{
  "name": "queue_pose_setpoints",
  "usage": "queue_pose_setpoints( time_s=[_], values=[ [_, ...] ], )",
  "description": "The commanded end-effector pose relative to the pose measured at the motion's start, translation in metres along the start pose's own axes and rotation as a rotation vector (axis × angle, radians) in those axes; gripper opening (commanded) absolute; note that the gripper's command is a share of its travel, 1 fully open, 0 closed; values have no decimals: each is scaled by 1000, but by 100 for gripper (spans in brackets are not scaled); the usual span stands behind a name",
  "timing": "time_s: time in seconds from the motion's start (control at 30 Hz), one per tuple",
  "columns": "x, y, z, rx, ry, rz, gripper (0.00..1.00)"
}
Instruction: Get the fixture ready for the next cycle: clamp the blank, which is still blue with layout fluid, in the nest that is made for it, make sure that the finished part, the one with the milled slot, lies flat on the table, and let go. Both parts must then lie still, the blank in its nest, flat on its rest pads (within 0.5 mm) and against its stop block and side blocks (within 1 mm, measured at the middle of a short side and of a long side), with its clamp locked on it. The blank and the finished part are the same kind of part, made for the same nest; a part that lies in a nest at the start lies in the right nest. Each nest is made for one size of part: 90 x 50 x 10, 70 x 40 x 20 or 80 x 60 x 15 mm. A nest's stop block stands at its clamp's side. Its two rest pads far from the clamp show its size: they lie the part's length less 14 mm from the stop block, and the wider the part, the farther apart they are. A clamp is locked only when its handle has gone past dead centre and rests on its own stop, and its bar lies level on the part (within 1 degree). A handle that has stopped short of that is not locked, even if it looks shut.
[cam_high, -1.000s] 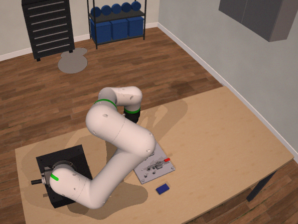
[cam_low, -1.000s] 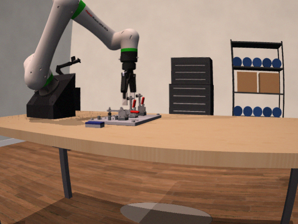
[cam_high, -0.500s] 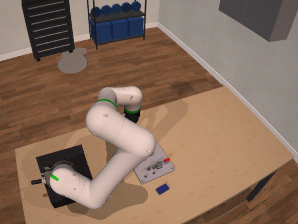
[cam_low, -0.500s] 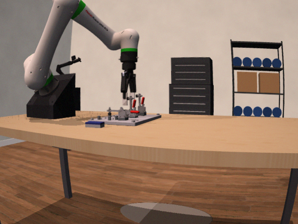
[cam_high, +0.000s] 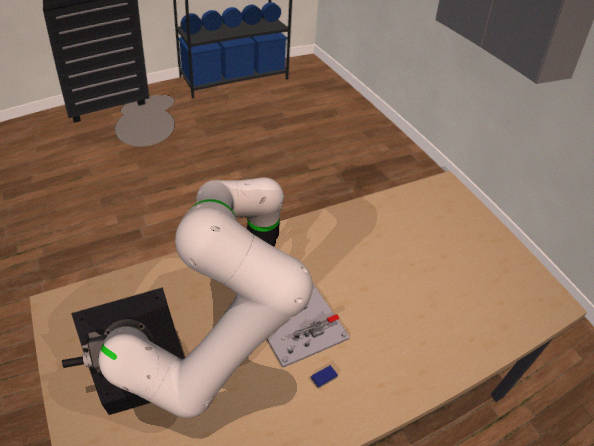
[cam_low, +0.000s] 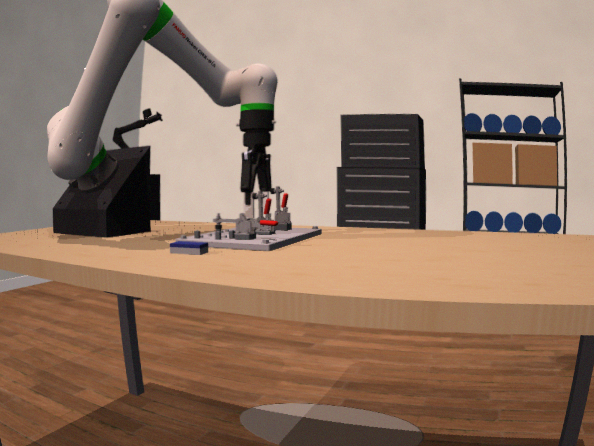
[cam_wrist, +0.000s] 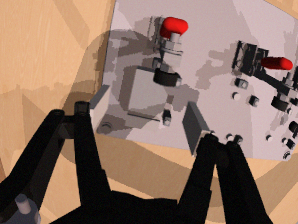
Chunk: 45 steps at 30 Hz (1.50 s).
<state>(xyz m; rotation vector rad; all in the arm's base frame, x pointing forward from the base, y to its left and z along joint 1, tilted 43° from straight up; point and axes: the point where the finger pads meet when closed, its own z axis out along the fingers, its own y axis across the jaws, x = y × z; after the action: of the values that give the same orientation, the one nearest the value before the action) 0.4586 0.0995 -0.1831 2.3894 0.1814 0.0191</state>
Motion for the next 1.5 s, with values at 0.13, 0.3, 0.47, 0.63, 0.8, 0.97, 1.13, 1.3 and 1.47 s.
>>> queue_pose_setpoints(
  time_s=[0.13, 0.3, 0.47, 0.63, 0.8, 0.97, 1.13, 1.3, 1.47],
  values=[
    [0, 0, 15, 0, 1, 0, 58],
    [0, 0, 16, 0, 1, 0, 58],
    [0, 0, 16, 0, 1, 0, 58],
    [0, 0, 16, 0, 1, 0, 58],
    [0, 0, 16, 0, 1, 0, 0],
    [0, 0, 16, 0, 1, 0, 0],
    [0, 0, 16, 0, 1, 0, 0],
    [0, 0, 16, 0, 1, 0, 0],
    [0, 0, 16, 0, 1, 0, 0]
  ],
)
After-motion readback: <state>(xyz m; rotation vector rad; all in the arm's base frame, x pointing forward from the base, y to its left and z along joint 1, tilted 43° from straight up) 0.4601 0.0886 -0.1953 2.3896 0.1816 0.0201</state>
